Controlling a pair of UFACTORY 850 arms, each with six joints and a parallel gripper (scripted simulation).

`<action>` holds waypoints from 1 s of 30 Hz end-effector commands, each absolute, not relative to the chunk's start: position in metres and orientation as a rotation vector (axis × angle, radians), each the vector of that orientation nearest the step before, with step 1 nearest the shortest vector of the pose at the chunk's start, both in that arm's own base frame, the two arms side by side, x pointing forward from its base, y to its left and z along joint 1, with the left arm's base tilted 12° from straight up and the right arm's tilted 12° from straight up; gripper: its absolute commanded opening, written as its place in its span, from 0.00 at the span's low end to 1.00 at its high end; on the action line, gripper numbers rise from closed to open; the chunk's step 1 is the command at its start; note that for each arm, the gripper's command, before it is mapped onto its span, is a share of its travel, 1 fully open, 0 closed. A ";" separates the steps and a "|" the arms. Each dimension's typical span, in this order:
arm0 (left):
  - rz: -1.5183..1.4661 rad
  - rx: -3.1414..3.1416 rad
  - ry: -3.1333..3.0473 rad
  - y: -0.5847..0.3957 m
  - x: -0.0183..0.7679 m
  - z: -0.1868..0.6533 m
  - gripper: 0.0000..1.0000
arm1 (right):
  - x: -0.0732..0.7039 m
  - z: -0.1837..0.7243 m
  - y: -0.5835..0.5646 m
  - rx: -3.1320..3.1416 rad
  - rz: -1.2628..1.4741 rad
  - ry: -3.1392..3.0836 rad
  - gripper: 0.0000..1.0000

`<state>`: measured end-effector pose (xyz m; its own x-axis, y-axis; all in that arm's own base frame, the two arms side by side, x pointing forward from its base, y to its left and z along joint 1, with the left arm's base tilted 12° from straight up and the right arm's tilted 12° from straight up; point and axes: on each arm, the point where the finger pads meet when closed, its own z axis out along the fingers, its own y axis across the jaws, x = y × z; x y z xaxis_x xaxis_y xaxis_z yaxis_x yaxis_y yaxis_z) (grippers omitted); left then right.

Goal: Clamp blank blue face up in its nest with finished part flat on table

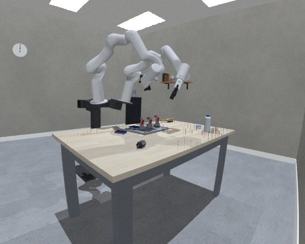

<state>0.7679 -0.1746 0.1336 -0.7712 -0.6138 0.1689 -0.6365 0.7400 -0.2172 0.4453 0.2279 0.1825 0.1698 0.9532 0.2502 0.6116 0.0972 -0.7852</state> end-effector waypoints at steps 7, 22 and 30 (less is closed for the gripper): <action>0.393 1.027 -2.857 -0.176 0.767 0.134 1.00 | 0.455 0.192 0.210 -1.662 0.498 -1.503 1.00; 0.183 0.914 -2.936 -0.211 0.726 0.095 1.00 | 0.481 0.223 0.139 -1.873 0.448 -1.358 1.00; 0.070 0.828 -2.988 -0.231 0.700 0.074 1.00 | 0.492 0.248 0.078 -2.041 0.406 -1.214 1.00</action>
<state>0.7235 -0.2117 0.0921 -0.8240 -0.5594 0.0905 -0.5661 0.8195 -0.0890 0.4816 0.1275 0.2259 0.4006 0.9066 0.1325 0.6432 -0.1752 -0.7454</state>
